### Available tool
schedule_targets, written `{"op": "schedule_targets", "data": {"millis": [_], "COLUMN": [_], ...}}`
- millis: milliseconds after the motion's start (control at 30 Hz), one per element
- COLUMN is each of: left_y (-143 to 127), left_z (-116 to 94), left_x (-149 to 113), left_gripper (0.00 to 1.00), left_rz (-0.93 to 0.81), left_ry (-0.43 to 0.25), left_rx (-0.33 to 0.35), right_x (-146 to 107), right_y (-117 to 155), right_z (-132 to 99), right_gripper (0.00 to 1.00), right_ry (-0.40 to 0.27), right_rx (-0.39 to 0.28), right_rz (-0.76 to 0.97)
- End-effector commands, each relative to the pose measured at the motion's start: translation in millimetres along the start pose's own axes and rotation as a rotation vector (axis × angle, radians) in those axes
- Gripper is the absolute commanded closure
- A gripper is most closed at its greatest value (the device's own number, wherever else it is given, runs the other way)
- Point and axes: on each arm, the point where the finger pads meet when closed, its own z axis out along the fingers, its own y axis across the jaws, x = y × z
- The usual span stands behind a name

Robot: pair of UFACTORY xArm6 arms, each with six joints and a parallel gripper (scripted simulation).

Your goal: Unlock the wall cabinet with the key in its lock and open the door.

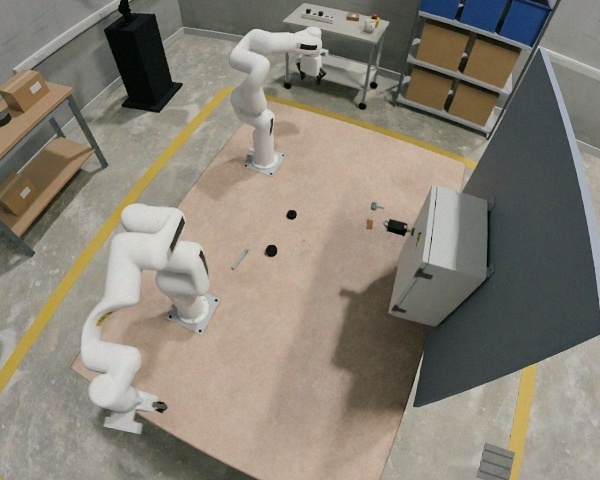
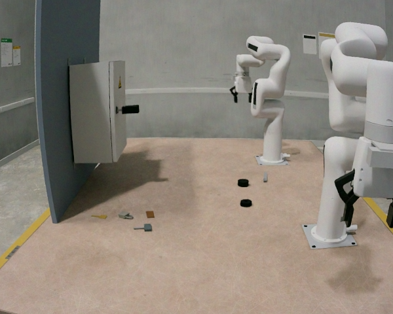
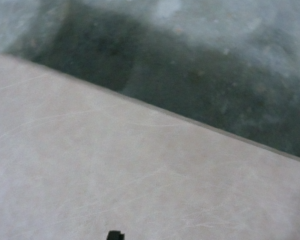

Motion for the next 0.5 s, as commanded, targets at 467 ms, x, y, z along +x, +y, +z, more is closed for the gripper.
{"op": "schedule_targets", "data": {"millis": [467], "left_y": [0], "left_z": [-1], "left_x": [1], "left_gripper": [0.00], "left_rz": [0.000], "left_ry": [0.003], "left_rx": [0.000], "right_x": [-3], "right_y": [65], "right_z": [-1], "right_gripper": [0.00], "right_ry": [0.003], "right_rx": [0.001], "right_rz": [0.160]}}
